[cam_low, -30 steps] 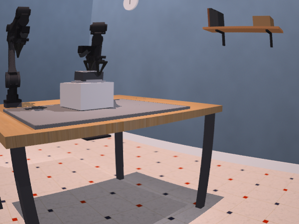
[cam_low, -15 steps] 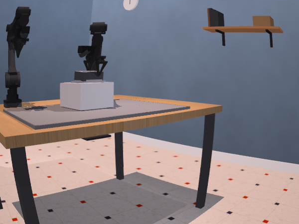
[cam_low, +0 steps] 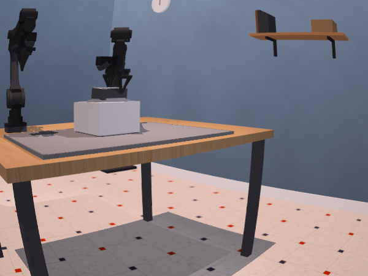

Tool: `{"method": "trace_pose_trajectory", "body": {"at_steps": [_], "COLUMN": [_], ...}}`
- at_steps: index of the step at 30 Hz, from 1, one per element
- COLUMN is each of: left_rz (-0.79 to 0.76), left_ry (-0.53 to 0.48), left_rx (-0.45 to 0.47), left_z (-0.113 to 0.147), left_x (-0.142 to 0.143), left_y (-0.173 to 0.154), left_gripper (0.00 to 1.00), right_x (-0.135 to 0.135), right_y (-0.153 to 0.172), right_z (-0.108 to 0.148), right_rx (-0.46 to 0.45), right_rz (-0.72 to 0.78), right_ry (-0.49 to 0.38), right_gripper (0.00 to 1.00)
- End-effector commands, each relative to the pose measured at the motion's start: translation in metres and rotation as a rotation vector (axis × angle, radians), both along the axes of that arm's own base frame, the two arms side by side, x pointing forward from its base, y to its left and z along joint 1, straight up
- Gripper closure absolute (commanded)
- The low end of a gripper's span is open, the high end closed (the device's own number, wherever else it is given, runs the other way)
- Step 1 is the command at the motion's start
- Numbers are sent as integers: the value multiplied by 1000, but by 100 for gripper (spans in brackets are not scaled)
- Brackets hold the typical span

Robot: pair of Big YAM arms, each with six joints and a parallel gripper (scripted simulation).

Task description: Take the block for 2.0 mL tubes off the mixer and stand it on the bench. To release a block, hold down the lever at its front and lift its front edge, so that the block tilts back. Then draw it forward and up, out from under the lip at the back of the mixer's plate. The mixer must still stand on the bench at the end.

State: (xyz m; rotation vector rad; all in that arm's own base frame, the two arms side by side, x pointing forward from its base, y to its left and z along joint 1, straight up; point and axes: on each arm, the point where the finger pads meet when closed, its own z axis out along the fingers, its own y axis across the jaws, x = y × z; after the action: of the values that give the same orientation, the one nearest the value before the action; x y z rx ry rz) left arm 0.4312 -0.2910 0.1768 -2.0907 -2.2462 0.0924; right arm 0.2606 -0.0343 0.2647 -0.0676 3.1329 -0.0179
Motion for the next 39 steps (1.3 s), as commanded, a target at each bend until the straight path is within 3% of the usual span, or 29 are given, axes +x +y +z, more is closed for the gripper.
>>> {"method": "trace_pose_trajectory", "body": {"at_steps": [1, 33, 39], "left_rz": [-42, -29, -29], "left_ry": [-62, -62, -62], "left_rx": [-56, -56, -57], "left_z": [30, 30, 34], "left_x": [8, 9, -3], "left_y": [-24, -25, -22], "left_gripper": [100, 100, 100], "right_x": [6, 6, 6], "right_y": [-3, -3, -3], "right_z": [4, 3, 3], "right_rx": [-4, -4, -4], "right_rz": [-8, -7, -7], "right_ry": [-15, -16, -16], "right_gripper": [100, 100, 100]}}
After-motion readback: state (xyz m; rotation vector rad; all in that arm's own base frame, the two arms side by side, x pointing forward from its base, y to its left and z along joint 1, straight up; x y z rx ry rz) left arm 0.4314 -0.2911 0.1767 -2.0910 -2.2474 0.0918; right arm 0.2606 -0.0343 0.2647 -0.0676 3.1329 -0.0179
